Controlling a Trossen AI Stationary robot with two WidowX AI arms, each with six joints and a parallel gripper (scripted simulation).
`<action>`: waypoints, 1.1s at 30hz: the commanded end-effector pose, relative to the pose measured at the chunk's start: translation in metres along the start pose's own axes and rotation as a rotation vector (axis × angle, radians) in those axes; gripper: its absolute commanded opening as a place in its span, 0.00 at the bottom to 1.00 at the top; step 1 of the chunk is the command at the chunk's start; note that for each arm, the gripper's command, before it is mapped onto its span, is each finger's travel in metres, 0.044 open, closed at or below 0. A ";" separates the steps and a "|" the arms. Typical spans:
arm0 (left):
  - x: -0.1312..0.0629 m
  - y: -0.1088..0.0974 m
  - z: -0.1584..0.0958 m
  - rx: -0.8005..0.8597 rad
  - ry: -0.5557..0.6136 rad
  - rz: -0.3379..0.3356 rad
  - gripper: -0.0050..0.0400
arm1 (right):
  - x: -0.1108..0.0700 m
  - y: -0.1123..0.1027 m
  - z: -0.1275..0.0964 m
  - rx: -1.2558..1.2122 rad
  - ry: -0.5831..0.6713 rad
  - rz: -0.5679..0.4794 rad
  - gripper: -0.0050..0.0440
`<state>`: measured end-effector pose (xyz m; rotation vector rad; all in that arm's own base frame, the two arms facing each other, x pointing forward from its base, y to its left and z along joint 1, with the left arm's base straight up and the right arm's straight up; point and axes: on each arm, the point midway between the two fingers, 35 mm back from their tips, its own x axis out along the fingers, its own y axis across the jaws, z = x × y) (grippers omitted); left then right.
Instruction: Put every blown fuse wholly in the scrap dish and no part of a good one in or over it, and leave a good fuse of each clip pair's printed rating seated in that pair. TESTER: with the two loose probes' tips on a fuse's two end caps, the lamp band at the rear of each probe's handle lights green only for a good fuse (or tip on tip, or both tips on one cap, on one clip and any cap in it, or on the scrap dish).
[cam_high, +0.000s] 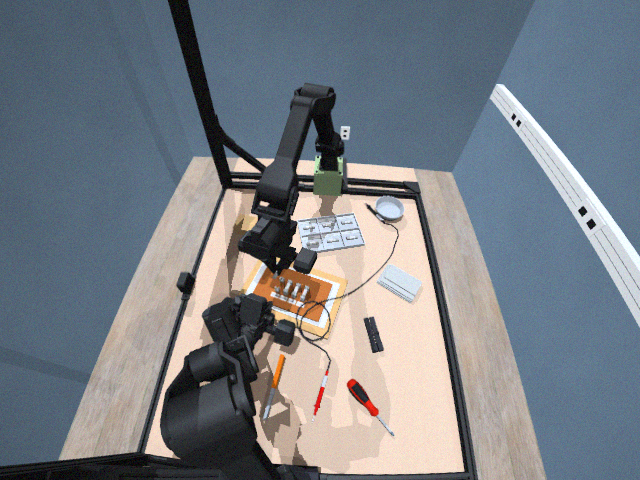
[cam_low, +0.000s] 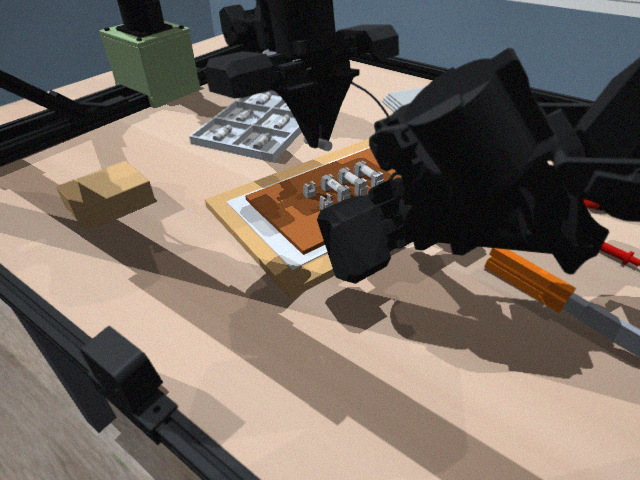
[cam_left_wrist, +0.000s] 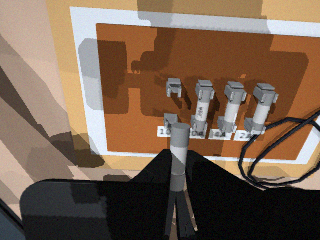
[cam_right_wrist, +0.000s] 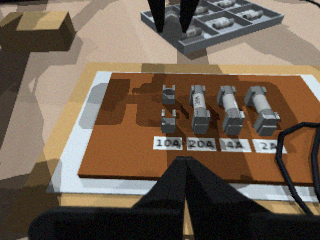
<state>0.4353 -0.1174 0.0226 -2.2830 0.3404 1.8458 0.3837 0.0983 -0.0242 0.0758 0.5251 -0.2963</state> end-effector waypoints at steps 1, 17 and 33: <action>-0.008 0.000 -0.007 0.001 0.025 -0.001 0.00 | -0.002 0.004 0.011 0.017 -0.021 0.010 0.00; -0.017 -0.025 0.035 0.002 0.008 0.000 0.00 | -0.008 0.005 0.040 0.018 -0.020 0.008 0.92; -0.023 -0.052 0.084 0.002 -0.021 -0.002 0.00 | -0.032 -0.011 0.048 0.037 0.018 0.000 0.92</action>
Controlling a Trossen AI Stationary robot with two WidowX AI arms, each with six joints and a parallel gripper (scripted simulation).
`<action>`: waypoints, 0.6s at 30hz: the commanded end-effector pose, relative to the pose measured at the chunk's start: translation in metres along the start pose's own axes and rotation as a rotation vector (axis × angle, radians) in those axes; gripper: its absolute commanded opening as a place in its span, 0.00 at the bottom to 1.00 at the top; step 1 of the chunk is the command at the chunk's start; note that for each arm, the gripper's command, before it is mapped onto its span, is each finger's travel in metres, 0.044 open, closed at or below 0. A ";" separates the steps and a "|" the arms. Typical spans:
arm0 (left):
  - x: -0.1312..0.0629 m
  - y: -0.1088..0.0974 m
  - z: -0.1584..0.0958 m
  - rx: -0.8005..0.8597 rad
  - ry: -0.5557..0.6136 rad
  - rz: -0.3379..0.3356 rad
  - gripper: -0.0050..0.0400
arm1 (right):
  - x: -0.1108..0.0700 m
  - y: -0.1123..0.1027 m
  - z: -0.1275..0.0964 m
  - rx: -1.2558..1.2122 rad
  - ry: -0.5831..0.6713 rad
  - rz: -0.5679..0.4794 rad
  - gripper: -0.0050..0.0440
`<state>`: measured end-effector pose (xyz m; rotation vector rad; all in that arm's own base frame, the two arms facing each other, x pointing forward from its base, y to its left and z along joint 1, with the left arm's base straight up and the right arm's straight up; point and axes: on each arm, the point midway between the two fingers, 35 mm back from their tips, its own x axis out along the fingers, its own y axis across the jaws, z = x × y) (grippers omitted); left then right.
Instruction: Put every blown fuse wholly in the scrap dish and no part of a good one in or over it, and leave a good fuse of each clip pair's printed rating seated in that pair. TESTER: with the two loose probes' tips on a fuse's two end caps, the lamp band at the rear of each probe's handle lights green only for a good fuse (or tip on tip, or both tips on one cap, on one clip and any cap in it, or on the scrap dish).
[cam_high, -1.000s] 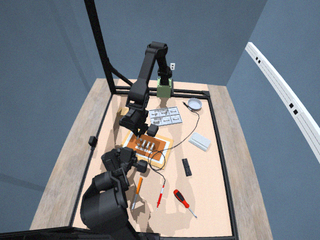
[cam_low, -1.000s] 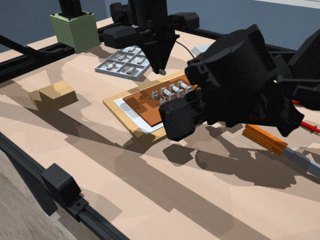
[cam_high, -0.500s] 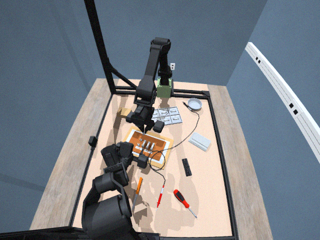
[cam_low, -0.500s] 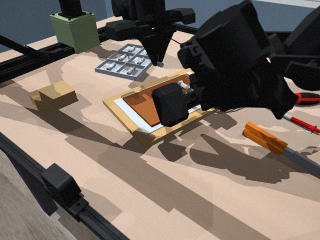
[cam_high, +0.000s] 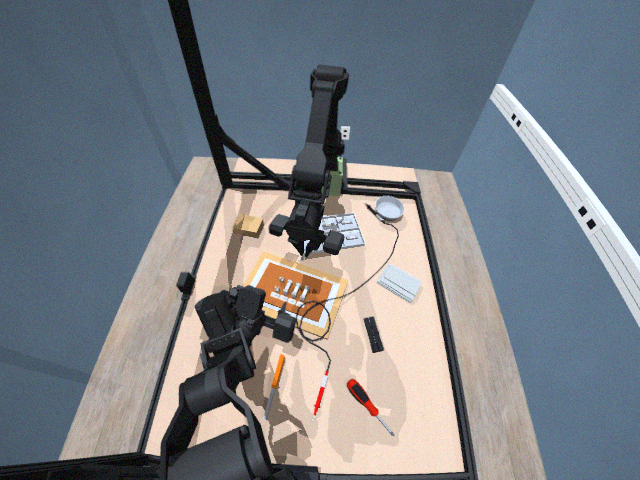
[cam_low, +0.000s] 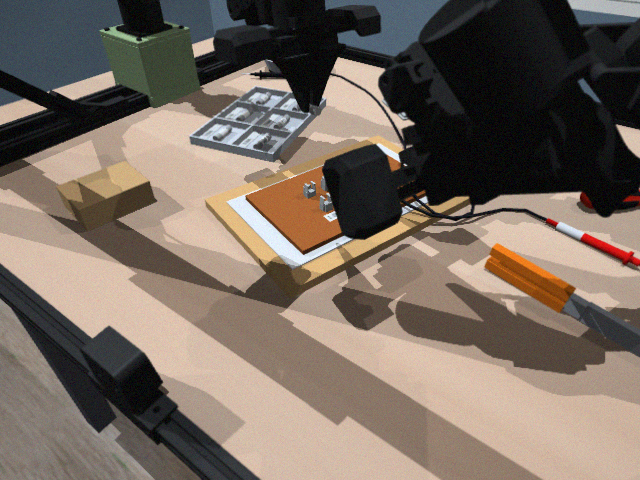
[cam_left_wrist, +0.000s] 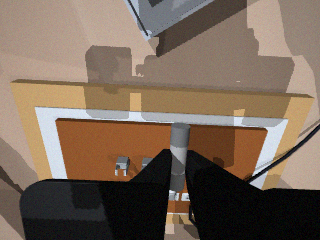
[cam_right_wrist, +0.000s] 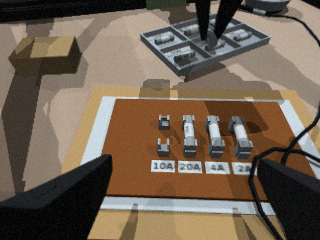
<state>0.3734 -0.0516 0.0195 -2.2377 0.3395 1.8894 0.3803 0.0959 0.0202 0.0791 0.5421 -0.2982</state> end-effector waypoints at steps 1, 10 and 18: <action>-0.010 -0.009 0.011 -0.002 0.020 -0.004 0.00 | -0.010 -0.011 0.011 0.041 0.012 -0.001 0.92; -0.012 -0.025 0.039 -0.002 0.004 -0.005 0.00 | -0.024 -0.039 0.009 0.084 0.101 -0.027 0.92; -0.015 -0.039 0.063 -0.002 -0.011 -0.006 0.00 | -0.037 -0.064 0.008 0.122 0.178 -0.049 0.92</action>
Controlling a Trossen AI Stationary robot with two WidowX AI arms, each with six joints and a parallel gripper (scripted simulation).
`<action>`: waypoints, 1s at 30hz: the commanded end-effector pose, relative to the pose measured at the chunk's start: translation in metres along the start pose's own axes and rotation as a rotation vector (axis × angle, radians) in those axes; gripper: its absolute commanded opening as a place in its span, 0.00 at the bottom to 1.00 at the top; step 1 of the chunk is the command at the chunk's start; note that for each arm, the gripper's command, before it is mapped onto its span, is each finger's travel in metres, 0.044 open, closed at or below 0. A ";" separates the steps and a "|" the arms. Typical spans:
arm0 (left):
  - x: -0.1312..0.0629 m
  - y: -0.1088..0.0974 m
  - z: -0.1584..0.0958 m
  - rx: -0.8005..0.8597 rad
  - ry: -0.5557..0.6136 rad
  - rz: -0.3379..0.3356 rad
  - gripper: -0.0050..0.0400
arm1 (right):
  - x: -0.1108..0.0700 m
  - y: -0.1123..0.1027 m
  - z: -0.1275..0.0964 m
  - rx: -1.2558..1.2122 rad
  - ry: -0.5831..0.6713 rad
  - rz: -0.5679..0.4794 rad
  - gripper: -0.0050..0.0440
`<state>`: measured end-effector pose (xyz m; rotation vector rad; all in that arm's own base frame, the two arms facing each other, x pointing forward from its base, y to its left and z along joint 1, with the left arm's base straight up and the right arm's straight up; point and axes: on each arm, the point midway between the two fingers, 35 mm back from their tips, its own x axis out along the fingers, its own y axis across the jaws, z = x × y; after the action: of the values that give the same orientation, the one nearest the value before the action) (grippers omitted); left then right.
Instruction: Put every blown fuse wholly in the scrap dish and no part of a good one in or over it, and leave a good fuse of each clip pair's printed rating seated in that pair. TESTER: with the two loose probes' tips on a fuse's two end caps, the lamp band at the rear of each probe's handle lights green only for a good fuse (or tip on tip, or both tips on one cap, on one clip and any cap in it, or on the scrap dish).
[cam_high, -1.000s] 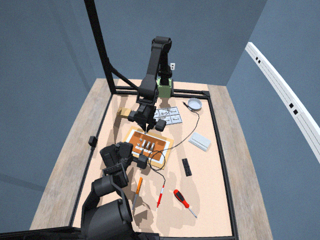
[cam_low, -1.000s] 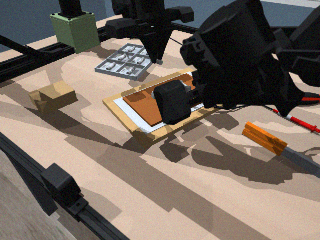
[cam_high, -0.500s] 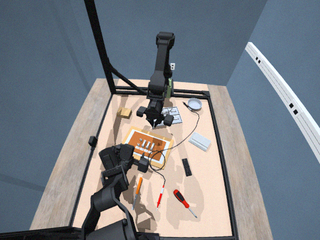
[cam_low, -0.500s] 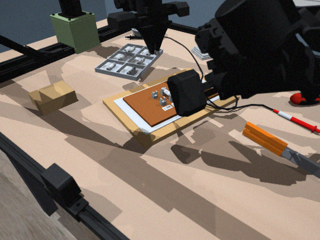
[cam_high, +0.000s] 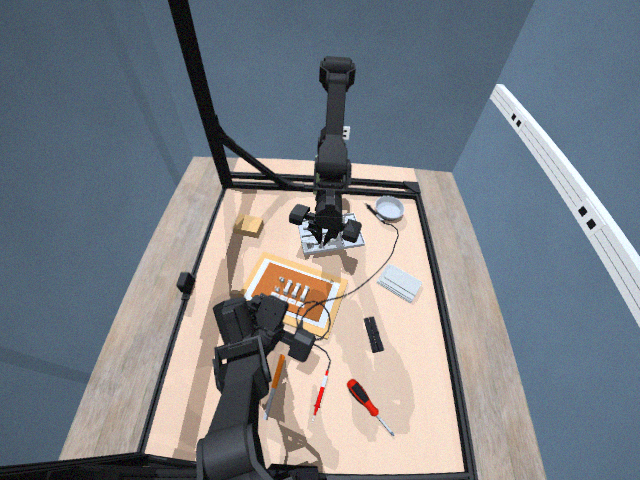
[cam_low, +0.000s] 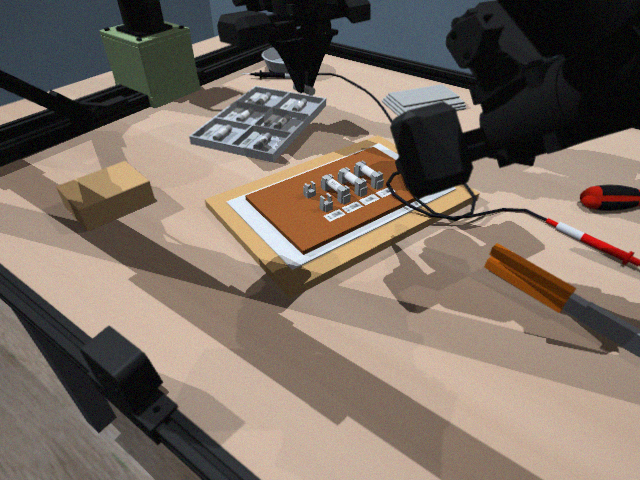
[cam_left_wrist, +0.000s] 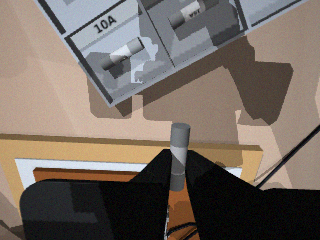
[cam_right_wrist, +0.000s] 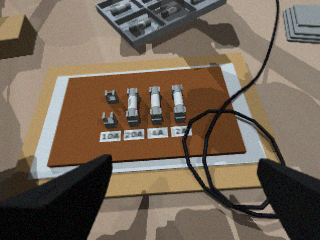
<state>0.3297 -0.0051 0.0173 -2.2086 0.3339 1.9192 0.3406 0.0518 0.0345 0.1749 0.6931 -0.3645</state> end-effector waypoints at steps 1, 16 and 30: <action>-0.008 -0.009 0.012 -0.001 0.015 -0.005 0.00 | -0.011 -0.013 0.008 0.041 0.028 -0.002 0.92; -0.011 -0.035 0.058 -0.002 -0.015 -0.006 0.00 | -0.033 -0.057 0.015 0.110 0.153 -0.033 0.92; -0.014 -0.058 0.100 -0.001 -0.039 -0.009 0.00 | -0.054 -0.101 0.015 0.174 0.281 -0.073 0.92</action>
<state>0.2577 0.0719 0.0137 -2.1603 0.3241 1.9662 0.2718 -0.0235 0.0610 0.3460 0.9596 -0.4763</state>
